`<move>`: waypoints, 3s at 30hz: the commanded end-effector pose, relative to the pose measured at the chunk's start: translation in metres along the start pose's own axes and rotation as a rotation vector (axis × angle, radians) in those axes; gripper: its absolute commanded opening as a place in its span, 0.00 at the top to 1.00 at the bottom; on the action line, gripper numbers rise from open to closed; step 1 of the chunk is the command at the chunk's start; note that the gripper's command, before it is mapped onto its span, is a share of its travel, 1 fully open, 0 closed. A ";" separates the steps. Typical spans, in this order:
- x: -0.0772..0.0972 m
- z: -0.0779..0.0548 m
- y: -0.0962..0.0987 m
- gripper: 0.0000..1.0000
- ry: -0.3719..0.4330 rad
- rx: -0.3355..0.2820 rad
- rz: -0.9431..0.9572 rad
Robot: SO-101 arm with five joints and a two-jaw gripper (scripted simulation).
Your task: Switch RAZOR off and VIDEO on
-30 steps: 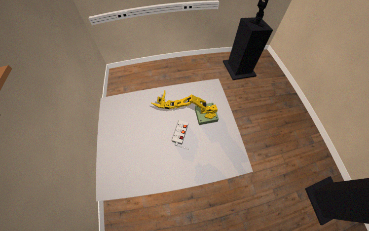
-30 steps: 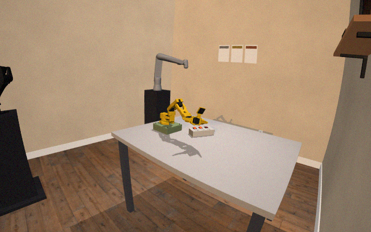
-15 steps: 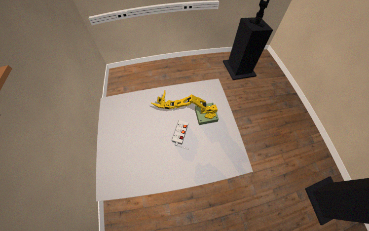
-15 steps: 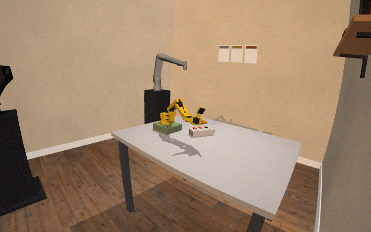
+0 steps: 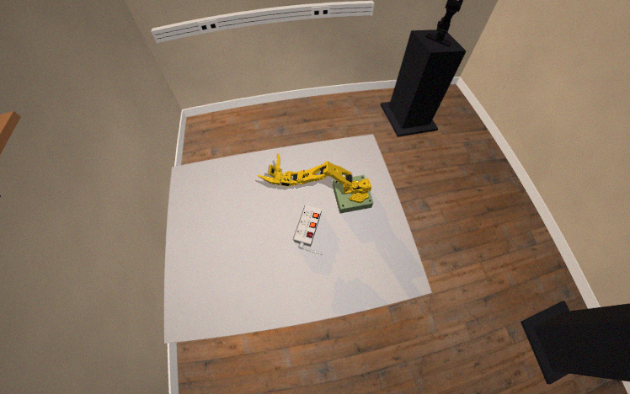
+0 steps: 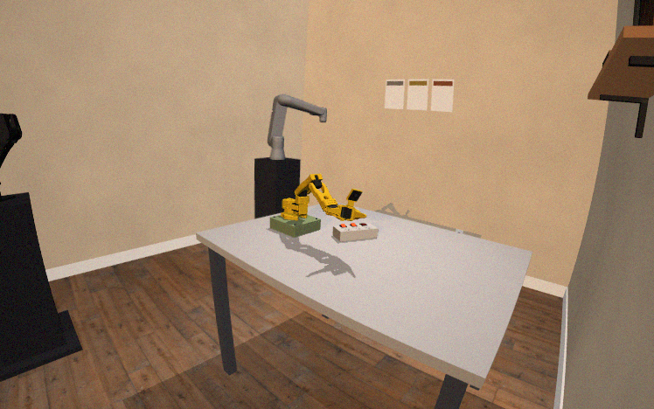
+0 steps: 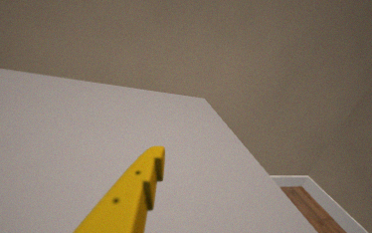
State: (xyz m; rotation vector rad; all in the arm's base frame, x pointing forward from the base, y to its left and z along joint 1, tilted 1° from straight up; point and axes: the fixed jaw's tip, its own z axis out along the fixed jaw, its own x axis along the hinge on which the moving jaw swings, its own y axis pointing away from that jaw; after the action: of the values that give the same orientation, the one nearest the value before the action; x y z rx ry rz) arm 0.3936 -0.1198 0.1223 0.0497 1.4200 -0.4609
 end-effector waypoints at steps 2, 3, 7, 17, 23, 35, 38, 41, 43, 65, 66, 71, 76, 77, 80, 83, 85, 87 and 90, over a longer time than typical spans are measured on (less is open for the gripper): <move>-0.003 0.000 0.001 1.00 0.001 -0.004 0.008; -0.004 0.001 0.001 1.00 0.005 -0.006 0.011; -0.005 0.001 0.005 1.00 0.028 -0.022 0.031; -0.013 0.001 0.023 1.00 0.129 -0.087 0.113; -0.024 -0.004 0.043 1.00 0.257 -0.154 0.203; -0.047 -0.038 0.079 1.00 0.553 -0.258 0.364; -0.054 -0.055 0.087 1.00 0.653 -0.278 0.405; -0.061 -0.073 0.094 1.00 0.753 -0.292 0.439; -0.065 -0.086 0.097 1.00 0.819 -0.297 0.458; -0.090 -0.184 0.096 1.00 1.229 -0.260 0.517; -0.090 -0.186 0.095 1.00 1.239 -0.257 0.517; -0.092 -0.195 0.093 1.00 1.272 -0.248 0.516; -0.092 -0.198 0.093 1.00 1.281 -0.246 0.516; -0.092 -0.198 0.093 1.00 1.281 -0.246 0.516; -0.092 -0.198 0.093 1.00 1.281 -0.246 0.516; -0.092 -0.198 0.093 1.00 1.281 -0.246 0.516; -0.091 -0.198 0.094 1.00 1.282 -0.247 0.515; -0.088 -0.198 0.096 1.00 1.284 -0.249 0.515; -0.082 -0.199 0.100 1.00 1.287 -0.253 0.514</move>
State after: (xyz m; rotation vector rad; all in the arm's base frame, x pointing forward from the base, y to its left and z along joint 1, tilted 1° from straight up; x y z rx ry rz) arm 0.2342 0.0515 0.1485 0.5744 2.6094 0.2672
